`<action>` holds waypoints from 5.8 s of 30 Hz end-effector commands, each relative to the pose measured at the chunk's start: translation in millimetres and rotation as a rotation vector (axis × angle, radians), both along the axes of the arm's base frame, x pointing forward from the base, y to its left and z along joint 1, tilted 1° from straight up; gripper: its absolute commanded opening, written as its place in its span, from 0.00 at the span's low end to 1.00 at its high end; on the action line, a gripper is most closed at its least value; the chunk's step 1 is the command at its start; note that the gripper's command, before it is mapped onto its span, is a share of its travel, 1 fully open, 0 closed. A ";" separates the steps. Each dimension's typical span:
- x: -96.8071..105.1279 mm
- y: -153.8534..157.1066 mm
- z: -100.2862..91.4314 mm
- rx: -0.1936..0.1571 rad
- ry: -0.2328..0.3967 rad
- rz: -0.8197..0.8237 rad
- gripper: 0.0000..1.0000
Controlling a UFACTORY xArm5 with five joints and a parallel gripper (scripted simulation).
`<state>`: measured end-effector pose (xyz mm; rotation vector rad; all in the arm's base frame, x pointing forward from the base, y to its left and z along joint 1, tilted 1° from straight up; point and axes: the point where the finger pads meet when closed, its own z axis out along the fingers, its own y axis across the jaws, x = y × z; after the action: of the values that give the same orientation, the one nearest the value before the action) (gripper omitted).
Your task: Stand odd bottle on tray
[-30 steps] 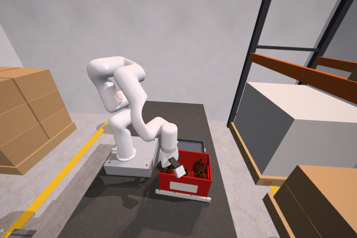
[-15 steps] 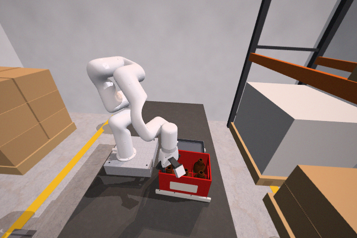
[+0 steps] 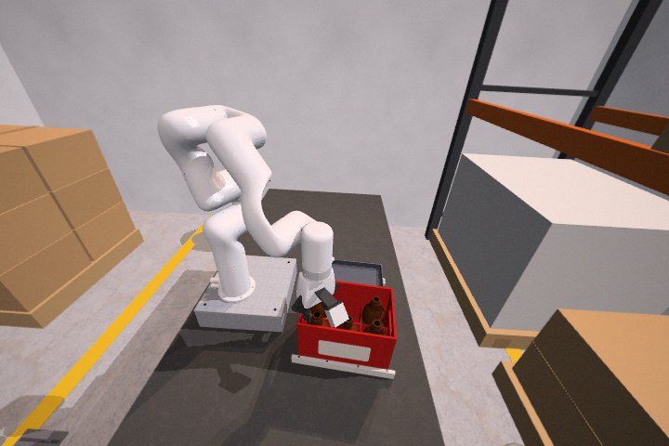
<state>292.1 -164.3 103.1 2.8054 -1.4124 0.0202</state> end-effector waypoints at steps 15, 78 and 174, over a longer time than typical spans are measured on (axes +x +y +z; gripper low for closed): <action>0.1 0.3 53.5 -0.001 -0.002 0.000 0.65; 10.7 88.6 59.6 0.003 -0.002 0.000 0.00; 12.0 88.7 17.6 0.003 -0.002 0.000 0.65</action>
<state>302.8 -75.3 121.4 2.8079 -1.4136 0.0149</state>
